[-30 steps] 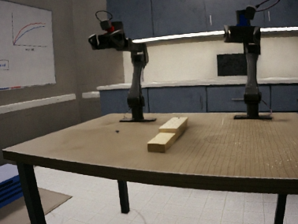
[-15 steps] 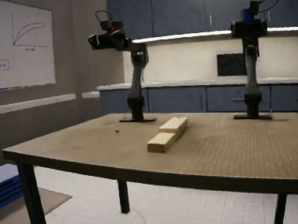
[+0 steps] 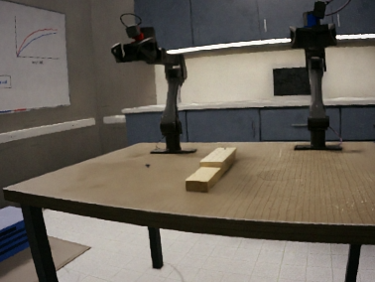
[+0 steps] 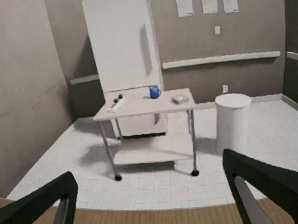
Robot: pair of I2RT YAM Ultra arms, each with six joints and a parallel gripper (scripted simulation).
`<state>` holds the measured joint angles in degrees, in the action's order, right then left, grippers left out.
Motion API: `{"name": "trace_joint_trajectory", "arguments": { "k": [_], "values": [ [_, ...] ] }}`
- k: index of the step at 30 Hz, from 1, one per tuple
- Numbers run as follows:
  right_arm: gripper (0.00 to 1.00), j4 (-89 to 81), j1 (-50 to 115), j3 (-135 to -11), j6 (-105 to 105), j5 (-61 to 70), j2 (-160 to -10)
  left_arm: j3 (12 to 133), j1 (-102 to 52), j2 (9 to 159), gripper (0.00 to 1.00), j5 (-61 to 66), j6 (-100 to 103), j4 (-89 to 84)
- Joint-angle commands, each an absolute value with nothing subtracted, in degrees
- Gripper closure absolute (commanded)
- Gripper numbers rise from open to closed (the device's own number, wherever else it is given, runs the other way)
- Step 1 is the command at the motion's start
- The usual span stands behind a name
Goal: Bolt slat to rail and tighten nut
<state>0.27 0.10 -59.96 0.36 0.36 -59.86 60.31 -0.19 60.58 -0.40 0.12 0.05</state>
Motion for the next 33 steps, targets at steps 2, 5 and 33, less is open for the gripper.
{"name": "trace_joint_trajectory", "arguments": {
  "k": [2, 5, 33],
  "values": [
    [0.00, 0.07, 0.00, -60.29, -0.10, -0.12, -59.85, 60.30, -0.01, 59.88, 0.00, -0.01, 0.00, 0.27],
    [0.00, -0.54, -0.01, -60.28, -0.50, -0.43, -59.90, 60.30, -0.01, 59.88, 0.00, -0.01, 0.00, 0.27],
    [0.00, -16.78, -0.97, -60.58, -17.29, -0.16, -68.55, 60.30, -0.01, 59.88, 0.00, -0.01, 0.00, 0.27]
  ]
}}
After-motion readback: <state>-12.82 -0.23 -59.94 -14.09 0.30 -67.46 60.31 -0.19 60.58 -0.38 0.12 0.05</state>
